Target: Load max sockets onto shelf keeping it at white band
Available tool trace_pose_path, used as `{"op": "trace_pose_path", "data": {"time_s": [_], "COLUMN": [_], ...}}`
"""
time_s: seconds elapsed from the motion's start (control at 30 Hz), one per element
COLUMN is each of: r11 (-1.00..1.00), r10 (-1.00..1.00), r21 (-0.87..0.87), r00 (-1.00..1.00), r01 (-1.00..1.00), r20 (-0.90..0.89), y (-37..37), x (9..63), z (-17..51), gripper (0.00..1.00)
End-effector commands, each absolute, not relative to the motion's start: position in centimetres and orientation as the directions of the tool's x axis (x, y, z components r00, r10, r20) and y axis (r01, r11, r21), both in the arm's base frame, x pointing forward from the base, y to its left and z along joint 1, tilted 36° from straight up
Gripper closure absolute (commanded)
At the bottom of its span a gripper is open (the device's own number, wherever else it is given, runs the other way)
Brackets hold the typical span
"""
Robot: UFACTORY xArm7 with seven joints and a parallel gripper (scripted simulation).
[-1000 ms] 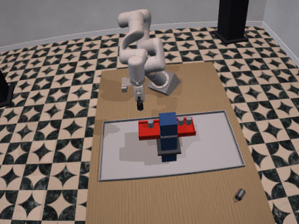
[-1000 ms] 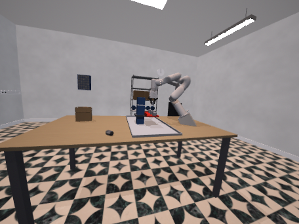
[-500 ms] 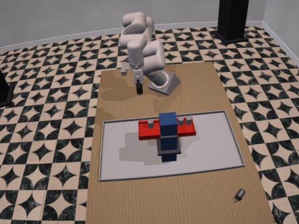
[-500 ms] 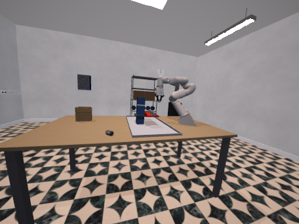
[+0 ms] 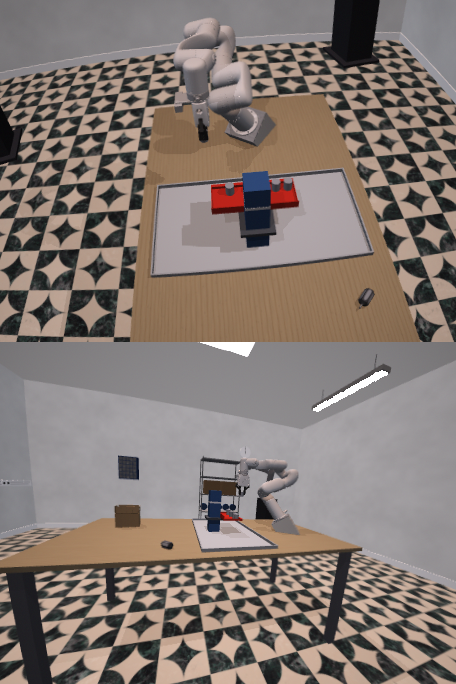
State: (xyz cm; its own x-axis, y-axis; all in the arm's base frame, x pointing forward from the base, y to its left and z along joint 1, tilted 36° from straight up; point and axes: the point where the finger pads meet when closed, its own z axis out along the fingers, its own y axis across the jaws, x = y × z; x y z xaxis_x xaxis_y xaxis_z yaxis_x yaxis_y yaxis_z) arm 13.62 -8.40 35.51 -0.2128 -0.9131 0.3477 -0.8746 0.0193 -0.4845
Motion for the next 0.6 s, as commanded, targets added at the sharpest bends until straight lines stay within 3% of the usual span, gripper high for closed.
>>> {"op": "trace_pose_path", "data": {"time_s": [0.0, 0.23, 0.57], "r11": [0.001, 0.019, 0.036], "r10": [-0.917, -0.914, -0.912], "r21": [-0.495, -0.488, -0.477], "r00": [-0.198, -0.213, -0.224], "r01": [-0.869, -0.873, -0.878], "r20": [0.347, 0.346, 0.344], "y": [-13.5, -20.8, -24.0], "x": [11.9, 8.8, 7.2], "z": [38.3, 39.4, 39.2], "gripper": [1.00, 1.00, 1.00]}}
